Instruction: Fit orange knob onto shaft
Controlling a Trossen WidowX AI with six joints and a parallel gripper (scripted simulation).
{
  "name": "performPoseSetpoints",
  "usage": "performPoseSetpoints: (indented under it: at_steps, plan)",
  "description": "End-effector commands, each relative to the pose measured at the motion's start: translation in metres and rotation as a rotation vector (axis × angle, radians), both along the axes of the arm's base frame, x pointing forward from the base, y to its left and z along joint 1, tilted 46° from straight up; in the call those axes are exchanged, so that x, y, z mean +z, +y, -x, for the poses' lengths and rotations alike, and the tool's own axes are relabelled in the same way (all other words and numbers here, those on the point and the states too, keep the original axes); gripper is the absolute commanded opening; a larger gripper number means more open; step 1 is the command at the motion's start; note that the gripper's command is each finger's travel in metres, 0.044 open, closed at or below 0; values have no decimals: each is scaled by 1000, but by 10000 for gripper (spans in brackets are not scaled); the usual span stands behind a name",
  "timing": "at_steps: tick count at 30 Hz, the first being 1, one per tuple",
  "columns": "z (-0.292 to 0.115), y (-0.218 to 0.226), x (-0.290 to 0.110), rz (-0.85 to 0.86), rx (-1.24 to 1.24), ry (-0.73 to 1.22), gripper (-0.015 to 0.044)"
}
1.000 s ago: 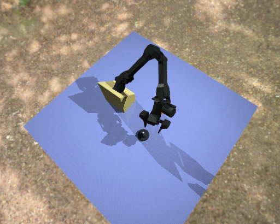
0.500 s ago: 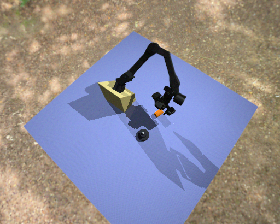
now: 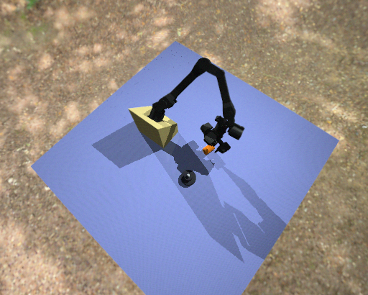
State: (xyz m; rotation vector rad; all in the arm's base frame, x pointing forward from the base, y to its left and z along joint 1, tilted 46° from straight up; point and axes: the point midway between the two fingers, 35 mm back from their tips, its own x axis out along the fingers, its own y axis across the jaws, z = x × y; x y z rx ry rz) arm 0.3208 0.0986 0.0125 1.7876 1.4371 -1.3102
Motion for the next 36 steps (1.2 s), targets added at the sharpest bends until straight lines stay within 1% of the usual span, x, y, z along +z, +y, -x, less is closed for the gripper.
performPoseSetpoints:
  at_steps: [1, 24, 31, 32, 36]
  plan:
    - [1, 5, -6, -1, -2, 9, 440]
    - [-2, 30, -30, -3, -2, 10, 440]
    - [-2, 30, -30, -3, -2, 10, 256]
    - [-2, 30, -30, -3, -2, 10, 240]
    - [-2, 30, -30, -3, -2, 10, 240]
